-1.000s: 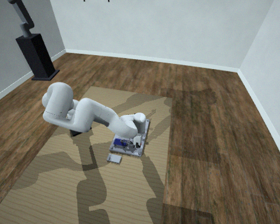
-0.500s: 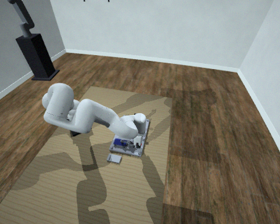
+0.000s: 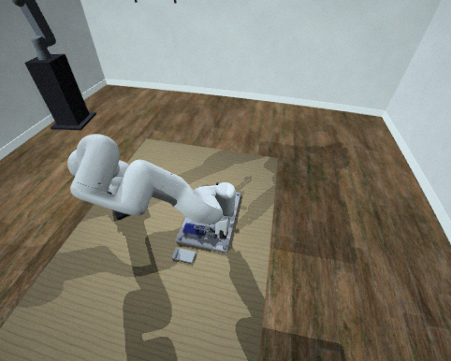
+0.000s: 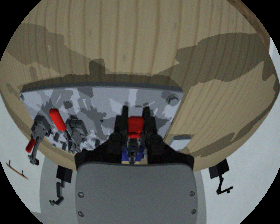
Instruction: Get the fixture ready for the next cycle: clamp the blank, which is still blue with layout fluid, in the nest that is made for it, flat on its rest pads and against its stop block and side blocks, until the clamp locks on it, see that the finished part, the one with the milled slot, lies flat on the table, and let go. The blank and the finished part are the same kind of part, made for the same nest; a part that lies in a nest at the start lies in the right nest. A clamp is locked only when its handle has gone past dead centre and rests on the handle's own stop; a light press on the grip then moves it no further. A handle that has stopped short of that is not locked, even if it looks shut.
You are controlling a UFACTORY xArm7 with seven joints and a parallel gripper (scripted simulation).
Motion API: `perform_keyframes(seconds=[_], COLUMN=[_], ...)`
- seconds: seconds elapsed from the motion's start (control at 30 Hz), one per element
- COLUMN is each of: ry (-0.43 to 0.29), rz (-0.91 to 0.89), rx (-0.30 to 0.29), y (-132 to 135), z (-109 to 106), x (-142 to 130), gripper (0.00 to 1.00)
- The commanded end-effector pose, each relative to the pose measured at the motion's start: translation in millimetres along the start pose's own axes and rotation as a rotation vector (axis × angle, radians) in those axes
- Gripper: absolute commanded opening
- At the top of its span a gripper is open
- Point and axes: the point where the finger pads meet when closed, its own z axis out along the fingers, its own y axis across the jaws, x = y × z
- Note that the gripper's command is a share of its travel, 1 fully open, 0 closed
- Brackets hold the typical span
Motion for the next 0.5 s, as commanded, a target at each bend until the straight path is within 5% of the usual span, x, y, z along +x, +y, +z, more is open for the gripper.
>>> perform_keyframes(seconds=[0.0, 0.47], ry=[0.002, 0.002], rz=[0.000, 0.000], rx=[0.001, 0.001], y=[-0.4, -0.4], z=[-0.4, 2.5], x=[0.6, 1.8], gripper=[0.00, 0.00])
